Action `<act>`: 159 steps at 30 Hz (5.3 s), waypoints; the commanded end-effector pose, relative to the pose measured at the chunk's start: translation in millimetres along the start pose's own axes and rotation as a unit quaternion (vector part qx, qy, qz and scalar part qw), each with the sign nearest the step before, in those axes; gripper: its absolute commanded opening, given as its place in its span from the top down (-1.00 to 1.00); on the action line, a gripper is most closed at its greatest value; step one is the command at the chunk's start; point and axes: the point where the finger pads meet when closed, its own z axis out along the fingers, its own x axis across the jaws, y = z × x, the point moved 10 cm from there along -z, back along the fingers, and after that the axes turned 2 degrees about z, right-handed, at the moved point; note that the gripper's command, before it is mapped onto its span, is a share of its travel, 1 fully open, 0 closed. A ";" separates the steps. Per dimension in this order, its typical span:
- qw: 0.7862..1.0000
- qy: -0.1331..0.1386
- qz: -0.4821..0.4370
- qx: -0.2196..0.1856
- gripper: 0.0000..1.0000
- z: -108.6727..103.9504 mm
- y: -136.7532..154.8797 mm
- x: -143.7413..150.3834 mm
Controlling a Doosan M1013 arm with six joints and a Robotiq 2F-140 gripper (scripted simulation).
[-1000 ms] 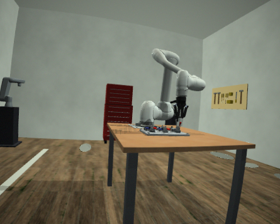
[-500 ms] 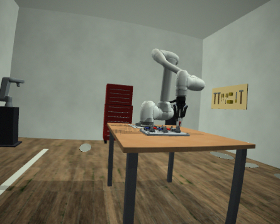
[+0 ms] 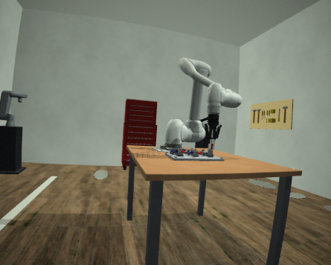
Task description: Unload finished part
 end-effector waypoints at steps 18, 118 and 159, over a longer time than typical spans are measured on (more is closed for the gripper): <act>1.000 0.000 0.000 0.000 0.77 0.1 1.6 0.1; 1.000 0.000 0.000 0.000 0.44 0.2 5.5 0.2; 1.000 0.000 0.000 0.000 0.44 -27.5 5.5 0.2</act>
